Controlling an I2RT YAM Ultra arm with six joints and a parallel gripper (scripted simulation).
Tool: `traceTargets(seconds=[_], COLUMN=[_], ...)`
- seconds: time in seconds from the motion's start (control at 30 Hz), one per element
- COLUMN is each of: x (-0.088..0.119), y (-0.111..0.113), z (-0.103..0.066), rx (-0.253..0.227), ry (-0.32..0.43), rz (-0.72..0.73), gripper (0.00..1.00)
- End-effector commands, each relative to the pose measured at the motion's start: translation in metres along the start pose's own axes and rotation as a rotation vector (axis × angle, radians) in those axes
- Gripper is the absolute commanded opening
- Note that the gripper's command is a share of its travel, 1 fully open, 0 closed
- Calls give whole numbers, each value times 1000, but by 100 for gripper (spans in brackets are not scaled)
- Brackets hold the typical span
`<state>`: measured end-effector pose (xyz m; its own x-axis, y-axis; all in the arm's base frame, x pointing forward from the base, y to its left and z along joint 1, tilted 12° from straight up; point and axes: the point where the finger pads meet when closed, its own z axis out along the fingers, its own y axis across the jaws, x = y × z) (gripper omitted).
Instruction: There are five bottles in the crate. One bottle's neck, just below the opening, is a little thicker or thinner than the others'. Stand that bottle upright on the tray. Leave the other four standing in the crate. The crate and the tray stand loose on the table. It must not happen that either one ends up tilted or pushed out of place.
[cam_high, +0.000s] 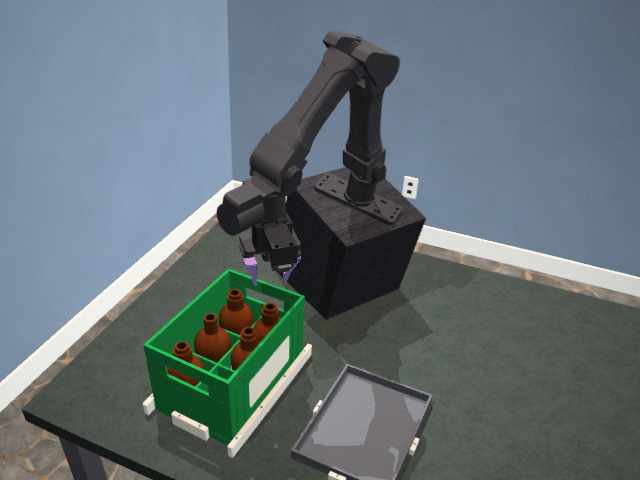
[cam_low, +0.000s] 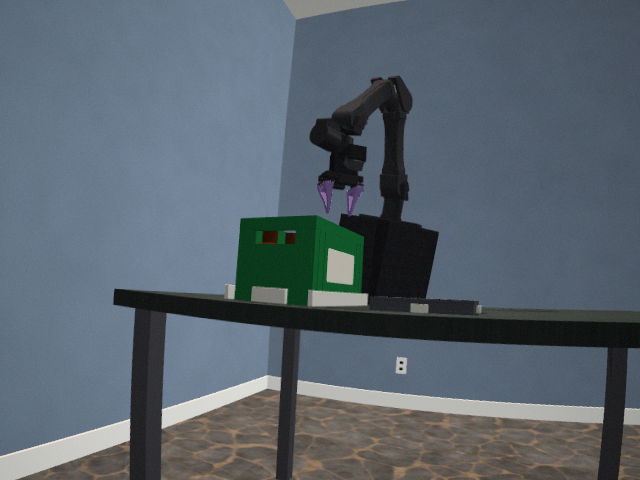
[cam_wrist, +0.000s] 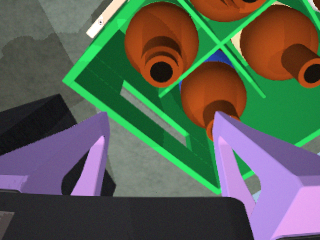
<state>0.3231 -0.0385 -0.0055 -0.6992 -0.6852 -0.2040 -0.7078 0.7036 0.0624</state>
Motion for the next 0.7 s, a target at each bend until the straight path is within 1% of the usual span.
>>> traceTargets(seconds=[0.0,0.1,0.13,0.2,0.23,0.47,0.53,0.6,0.67], x=[2,2,3,3,3,3,0,3,4], y=[6,3,4,4,5,5,5,6,5], z=[10,8,12,12,14,23,22,28,31], rx=[-15,-2,-9,-9,-14,-13,-5,-14,-13], ry=[5,-2,2,2,5,6,0,5,5], rz=[4,6,7,7,6,7,0,6,10], gripper=[61,61,61,61,61,61,61,61,61])
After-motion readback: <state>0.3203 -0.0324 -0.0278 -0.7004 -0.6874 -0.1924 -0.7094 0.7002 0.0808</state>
